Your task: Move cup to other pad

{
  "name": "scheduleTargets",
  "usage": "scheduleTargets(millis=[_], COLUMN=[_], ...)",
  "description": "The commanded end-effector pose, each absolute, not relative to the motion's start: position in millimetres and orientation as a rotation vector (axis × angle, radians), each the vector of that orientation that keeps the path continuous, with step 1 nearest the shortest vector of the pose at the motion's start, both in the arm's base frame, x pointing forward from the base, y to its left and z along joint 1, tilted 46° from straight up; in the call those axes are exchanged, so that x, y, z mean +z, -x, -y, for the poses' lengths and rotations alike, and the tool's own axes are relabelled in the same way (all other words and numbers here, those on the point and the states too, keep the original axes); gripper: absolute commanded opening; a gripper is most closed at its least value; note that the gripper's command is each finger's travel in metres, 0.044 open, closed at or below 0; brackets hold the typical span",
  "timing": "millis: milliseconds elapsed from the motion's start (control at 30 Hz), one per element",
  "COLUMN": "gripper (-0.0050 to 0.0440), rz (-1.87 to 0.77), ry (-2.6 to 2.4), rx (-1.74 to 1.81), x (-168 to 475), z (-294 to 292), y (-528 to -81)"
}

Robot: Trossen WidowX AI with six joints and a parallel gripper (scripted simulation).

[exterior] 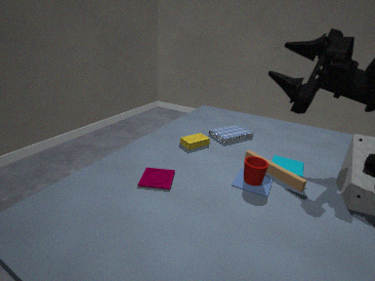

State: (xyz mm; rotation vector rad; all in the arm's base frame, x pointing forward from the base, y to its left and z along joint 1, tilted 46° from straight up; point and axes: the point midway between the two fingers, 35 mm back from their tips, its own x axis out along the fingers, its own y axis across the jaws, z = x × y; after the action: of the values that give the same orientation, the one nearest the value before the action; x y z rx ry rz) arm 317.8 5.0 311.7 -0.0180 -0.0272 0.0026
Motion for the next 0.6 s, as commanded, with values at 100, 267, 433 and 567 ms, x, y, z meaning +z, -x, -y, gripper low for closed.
scheduleTargets(millis=[100, 267, 433, 567], gripper=[0.04, 0.04, 0.04, 0.0376], rz=[0.035, 0.035, 0.035, 0.027], ry=[0.017, 0.017, 0.017, 0.015], rx=[0.002, 0.002, 0.002, 0.001], x=[315.3, 315.3, 315.3, 313.3], z=[-4.7, -4.7, -4.7, -4.5], y=[-317.6, -317.6, -317.6, -318.6])
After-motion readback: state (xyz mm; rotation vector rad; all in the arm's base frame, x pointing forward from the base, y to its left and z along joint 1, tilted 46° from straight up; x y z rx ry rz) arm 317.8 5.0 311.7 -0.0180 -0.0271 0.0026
